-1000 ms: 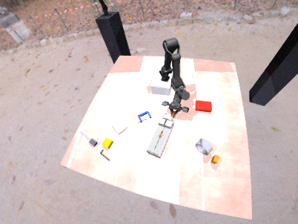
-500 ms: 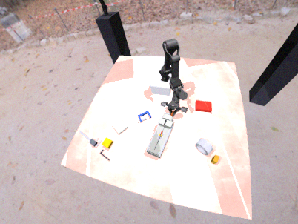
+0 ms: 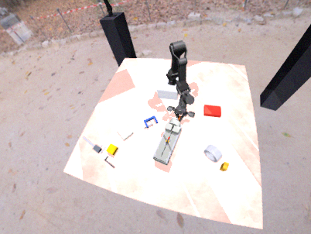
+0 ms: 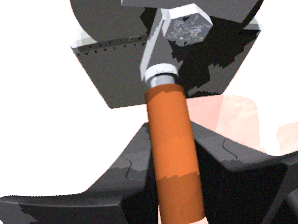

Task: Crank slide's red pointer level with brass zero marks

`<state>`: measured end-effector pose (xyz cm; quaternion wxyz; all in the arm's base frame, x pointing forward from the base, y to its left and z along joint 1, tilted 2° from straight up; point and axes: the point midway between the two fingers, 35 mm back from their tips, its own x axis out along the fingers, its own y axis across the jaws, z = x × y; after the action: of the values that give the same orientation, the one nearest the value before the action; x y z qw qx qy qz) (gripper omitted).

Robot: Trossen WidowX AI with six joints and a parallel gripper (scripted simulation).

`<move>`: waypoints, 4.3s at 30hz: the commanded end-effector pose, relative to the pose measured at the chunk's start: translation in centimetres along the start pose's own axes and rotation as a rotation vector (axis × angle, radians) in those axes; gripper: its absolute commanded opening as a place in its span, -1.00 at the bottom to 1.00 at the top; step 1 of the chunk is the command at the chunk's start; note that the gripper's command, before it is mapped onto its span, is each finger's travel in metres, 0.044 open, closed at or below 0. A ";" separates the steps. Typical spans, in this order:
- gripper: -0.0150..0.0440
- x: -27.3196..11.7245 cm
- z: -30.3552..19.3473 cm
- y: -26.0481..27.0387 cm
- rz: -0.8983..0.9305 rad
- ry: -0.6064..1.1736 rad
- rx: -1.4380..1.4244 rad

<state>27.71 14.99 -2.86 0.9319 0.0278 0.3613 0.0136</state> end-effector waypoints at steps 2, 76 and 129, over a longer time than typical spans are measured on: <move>-0.49 0.2 -0.2 -0.9 -0.024 0.007 0.003; -0.49 -4.2 4.3 -1.9 -0.025 0.006 0.003; -0.49 -4.0 4.2 1.0 -0.023 0.006 0.005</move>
<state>27.56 14.80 3.05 0.9315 0.0231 0.3629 -0.0077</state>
